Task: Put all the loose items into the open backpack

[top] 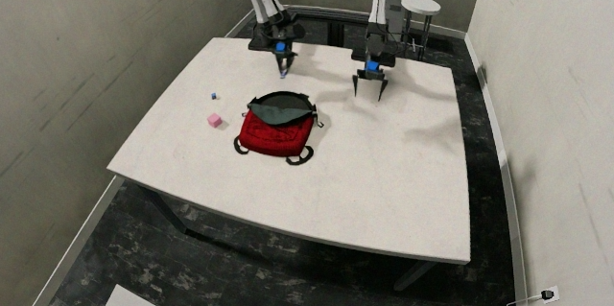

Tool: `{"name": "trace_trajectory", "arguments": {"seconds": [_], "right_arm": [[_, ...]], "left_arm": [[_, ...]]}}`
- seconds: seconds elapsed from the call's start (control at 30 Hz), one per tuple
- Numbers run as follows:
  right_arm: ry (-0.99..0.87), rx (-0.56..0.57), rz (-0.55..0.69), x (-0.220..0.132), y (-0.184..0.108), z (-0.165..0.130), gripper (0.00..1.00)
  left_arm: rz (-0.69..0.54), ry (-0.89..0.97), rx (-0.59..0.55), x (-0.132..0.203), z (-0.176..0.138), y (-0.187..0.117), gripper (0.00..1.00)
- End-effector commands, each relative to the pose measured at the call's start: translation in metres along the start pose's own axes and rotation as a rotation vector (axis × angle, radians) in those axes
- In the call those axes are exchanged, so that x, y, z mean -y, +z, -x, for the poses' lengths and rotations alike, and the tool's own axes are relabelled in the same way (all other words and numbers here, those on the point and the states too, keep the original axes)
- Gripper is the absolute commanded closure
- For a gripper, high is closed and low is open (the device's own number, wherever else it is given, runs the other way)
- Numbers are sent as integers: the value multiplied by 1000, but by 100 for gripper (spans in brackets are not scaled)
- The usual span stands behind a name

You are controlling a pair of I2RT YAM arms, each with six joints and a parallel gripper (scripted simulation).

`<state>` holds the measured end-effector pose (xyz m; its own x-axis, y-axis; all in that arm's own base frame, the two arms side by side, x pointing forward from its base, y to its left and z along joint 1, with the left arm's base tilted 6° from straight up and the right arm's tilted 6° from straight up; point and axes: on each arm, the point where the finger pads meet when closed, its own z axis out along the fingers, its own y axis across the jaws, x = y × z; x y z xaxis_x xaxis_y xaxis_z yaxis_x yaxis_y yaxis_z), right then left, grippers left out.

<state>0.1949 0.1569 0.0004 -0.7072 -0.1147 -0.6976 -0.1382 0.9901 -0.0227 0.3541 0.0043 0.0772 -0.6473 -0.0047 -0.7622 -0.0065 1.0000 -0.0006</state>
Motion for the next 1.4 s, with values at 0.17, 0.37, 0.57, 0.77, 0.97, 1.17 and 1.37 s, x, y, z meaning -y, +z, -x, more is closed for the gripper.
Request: {"name": "trace_trajectory", "arguments": {"seconds": [0.17,0.37,0.57,0.77,0.97,1.17,1.37], "right_arm": [[-68,42,89,-47,-5,4,84],[-99,17,86,-41,8,-18,84],[-107,15,96,-45,20,-29,84],[-113,15,96,-45,28,-37,84],[-96,29,108,-56,31,-29,84],[-79,44,128,-63,26,-18,84],[-77,47,128,-63,26,-17,84]], "left_arm": [[-5,5,18,2,6,-2,10],[-5,5,18,2,6,-2,10],[-5,5,18,2,6,-2,10],[-5,5,18,2,6,-2,10],[-5,5,18,2,6,-2,10],[-5,5,18,2,6,-2,10],[-5,5,18,2,6,-2,10]]}}
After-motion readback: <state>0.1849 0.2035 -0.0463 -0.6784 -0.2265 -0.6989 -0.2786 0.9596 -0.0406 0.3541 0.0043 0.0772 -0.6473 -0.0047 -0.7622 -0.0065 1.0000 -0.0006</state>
